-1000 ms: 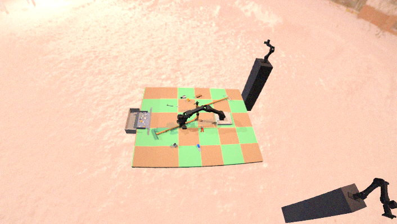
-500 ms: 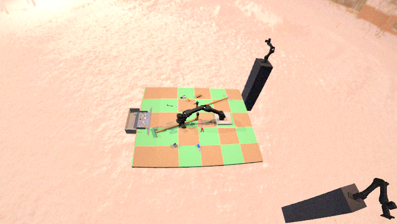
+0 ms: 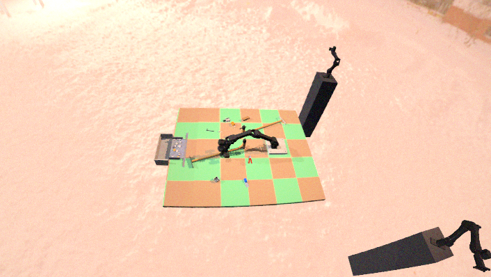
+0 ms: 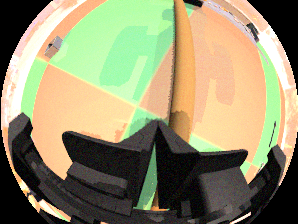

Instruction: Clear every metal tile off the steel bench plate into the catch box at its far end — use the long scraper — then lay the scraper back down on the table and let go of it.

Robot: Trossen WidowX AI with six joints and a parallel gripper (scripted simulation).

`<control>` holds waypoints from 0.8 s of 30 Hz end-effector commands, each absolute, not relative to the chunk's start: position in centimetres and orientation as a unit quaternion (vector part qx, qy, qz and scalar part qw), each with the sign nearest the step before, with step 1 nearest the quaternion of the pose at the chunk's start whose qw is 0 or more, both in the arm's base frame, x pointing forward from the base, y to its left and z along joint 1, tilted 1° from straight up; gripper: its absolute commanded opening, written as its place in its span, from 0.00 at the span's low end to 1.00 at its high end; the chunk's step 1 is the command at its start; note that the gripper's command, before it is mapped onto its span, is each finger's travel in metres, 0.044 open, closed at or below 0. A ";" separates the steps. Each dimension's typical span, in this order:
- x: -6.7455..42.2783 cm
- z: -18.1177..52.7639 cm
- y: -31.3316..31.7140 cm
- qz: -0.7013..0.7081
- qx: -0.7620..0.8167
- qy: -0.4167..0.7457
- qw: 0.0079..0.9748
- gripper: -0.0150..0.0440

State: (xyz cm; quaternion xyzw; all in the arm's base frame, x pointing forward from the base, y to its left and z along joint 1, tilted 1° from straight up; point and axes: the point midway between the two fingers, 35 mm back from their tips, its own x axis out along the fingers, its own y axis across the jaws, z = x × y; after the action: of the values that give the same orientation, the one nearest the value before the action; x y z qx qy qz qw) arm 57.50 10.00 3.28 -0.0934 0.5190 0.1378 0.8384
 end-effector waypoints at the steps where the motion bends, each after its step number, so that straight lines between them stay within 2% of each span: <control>1: 57.5 4.6 10.1 0.138 -0.093 0.515 0.841 0.25; 24: 56.7 12.9 10.1 0.137 -0.093 0.493 0.854 0.25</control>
State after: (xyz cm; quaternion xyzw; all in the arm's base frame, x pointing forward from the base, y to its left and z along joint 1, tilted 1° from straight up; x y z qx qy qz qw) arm 56.81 10.07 11.53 -0.0943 0.4995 0.1387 0.8499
